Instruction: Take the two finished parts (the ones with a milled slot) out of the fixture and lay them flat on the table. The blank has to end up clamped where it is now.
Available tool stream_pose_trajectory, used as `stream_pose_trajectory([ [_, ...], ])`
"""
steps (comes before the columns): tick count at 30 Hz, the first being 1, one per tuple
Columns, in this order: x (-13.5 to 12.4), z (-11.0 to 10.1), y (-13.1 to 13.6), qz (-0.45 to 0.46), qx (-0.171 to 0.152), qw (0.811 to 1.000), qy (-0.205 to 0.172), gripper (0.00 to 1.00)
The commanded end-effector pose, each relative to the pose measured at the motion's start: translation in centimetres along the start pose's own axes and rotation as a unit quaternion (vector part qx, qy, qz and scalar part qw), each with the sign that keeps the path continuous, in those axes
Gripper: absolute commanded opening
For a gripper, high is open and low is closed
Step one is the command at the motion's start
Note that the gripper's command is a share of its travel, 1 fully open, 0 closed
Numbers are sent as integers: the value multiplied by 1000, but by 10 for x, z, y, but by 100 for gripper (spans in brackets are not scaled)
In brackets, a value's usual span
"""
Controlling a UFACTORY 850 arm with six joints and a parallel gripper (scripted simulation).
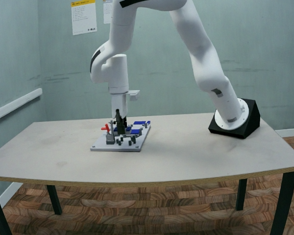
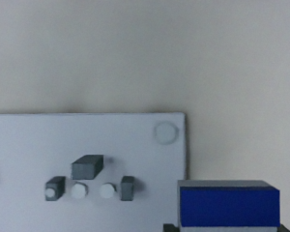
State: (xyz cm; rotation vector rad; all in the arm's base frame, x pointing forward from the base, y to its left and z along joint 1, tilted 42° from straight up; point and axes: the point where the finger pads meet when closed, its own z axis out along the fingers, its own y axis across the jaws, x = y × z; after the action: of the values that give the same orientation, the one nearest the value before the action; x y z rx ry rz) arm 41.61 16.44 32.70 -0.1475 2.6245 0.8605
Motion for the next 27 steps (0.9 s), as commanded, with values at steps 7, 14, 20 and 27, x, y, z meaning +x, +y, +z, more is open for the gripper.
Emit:
stream_pose_trajectory([
  [7,-1,0,20,0,0,1000,0,0],
  [14,-1,0,29,0,0,1000,0,0],
  [20,-1,0,35,0,0,1000,0,0],
  [27,-1,0,39,0,0,1000,0,0],
])
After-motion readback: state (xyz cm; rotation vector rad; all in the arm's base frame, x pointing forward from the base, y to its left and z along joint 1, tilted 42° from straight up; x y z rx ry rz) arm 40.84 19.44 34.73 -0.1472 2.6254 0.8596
